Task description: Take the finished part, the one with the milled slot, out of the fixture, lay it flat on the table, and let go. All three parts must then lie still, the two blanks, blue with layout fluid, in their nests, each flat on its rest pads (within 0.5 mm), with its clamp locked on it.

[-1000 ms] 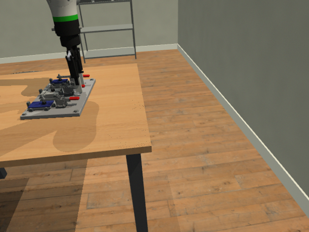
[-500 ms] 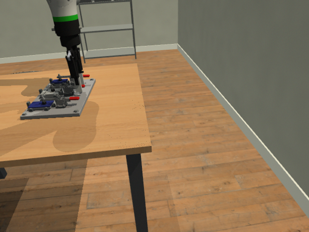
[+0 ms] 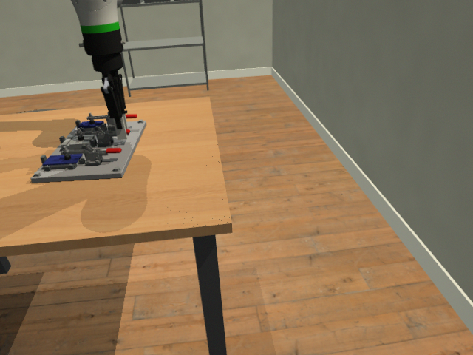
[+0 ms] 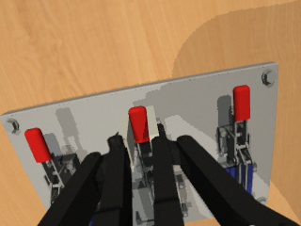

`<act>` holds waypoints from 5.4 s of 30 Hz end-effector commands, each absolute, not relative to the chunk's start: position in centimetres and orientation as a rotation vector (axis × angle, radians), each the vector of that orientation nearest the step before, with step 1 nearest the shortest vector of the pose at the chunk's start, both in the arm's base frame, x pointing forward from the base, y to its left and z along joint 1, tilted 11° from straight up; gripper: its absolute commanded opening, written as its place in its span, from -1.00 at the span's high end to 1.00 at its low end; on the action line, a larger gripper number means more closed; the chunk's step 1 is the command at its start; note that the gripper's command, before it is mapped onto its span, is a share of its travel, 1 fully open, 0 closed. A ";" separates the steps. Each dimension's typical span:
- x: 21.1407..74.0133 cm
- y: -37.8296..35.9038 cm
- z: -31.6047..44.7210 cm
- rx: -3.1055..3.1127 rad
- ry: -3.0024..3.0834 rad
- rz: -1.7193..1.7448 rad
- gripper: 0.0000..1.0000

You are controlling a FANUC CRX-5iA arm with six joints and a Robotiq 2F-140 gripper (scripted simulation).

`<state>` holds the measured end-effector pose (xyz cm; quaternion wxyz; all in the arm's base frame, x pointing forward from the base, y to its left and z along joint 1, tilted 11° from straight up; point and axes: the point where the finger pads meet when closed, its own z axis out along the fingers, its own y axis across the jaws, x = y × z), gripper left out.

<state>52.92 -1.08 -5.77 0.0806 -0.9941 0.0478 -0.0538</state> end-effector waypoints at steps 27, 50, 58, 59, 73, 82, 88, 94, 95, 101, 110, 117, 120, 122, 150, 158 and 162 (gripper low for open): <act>52.9 -1.1 -5.8 -2.972 0.143 -0.161 0.77; 52.9 -1.1 -5.6 -2.972 0.143 -0.161 0.77; 52.8 -1.1 -5.4 -2.972 0.143 -0.161 0.77; 52.7 -1.1 -5.4 -2.972 0.143 -0.161 0.77; 52.4 -1.2 -4.8 -2.972 0.143 -0.161 0.77; 52.0 -1.2 -4.3 -2.972 0.143 -0.161 0.77; 51.6 -1.3 -4.0 -2.972 0.143 -0.161 0.77; 51.3 -1.3 -3.8 -2.972 0.143 -0.161 0.77; 51.3 -1.3 -3.8 -2.972 0.143 -0.161 0.77; 50.8 -1.3 -3.5 -2.972 0.143 -0.161 0.77; 50.2 -1.3 -3.2 -2.972 0.143 -0.161 0.77; 49.7 -1.3 -3.1 -2.972 0.143 -0.161 0.77; 49.4 -1.2 -3.0 -2.972 0.143 -0.161 0.77; 49.3 -1.2 -3.0 -2.972 0.143 -0.161 0.77; 48.0 -1.1 -3.0 -2.972 0.143 -0.161 0.77; 47.8 -1.1 -3.0 -2.972 0.143 -0.161 0.77; 47.8 -1.1 -3.0 -2.972 0.143 -0.161 0.77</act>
